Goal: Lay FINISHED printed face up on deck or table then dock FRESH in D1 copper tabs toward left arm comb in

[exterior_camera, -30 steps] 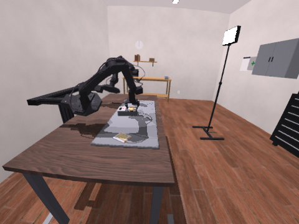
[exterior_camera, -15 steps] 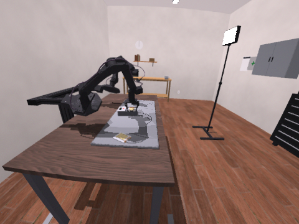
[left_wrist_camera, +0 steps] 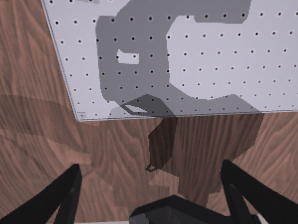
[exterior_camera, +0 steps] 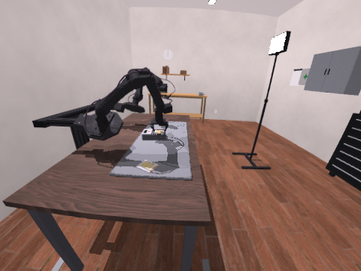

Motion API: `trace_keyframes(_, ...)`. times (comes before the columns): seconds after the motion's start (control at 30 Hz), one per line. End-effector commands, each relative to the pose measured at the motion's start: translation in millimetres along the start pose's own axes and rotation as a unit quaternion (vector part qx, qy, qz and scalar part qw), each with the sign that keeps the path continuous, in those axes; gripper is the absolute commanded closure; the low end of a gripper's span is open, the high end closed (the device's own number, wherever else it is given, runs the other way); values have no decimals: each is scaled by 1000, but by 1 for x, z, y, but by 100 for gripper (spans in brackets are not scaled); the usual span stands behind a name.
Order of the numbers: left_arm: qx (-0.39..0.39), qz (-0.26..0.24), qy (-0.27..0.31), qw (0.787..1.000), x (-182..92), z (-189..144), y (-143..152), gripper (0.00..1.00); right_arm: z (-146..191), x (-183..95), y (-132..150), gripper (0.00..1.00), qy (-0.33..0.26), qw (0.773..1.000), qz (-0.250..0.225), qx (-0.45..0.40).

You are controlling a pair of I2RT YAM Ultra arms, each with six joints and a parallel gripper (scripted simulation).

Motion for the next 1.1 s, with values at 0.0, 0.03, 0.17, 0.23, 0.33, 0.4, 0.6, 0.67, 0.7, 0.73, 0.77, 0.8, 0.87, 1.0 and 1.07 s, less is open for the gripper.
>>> trace_keyframes(0.0,-14,-15,10,1000,-8,1,-6,0,2,-14,-9,2,3,1000,-13,-5)
trace_keyframes(0.03,-14,-15,10,1000,-8,1,-6,0,2,-14,-9,2,3,1000,-13,-5)
trace_keyframes(0.17,-14,-15,10,1000,-8,1,-6,0,2,-14,-9,2,3,1000,-13,-5)
trace_keyframes(0.23,-14,-15,10,1000,-8,1,-6,0,2,-14,-9,2,3,1000,-13,-5)
trace_keyframes(0.33,-14,-15,10,1000,-8,1,-6,0,2,-14,-9,2,3,1000,-13,-5)
trace_keyframes(0.4,-14,-15,10,1000,-8,1,-6,0,4,-12,-10,2,-1,1000,-13,-7)
trace_keyframes(0.6,-14,-15,10,1000,-8,1,-6,0,5,-12,-10,2,-1,1000,-13,-7)
trace_keyframes(0.67,-14,-15,10,1000,-8,1,-6,0,5,-12,-10,2,-1,1000,-13,-7)
trace_keyframes(0.7,-14,-15,10,1000,-8,1,-6,0,5,-12,-10,2,-1,1000,-13,-7)
trace_keyframes(0.73,-14,-15,10,1000,-8,1,-6,0,5,-12,-10,2,-1,1000,-13,-7)
trace_keyframes(0.77,-14,-15,10,1000,-8,1,-6,0,5,-12,-10,2,-1,1000,-13,-7)
trace_keyframes(0.8,-14,-15,10,1000,-8,1,-6,0,5,-12,-10,2,-1,1000,-13,-7)
trace_keyframes(0.87,-14,-15,10,1000,-8,1,-6,0,5,-12,-10,2,-1,1000,-13,-7)
trace_keyframes(1.0,-14,-15,10,1000,-8,1,-6,0,5,-16,-10,2,-3,1000,-13,-8)
trace_keyframes(1.07,-14,-15,10,1000,-8,1,-6,0,5,-19,-10,2,-3,1000,-13,-8)
Point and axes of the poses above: on each arm, the point where the finger pads meet when closed, its own x axis out along the fingers, its own z axis across the jaws, y = z × x, the point moved 1 cm from there along -x, back along the fingers, and after that the axes turned 2 degrees about x, right-handed, at the moved point
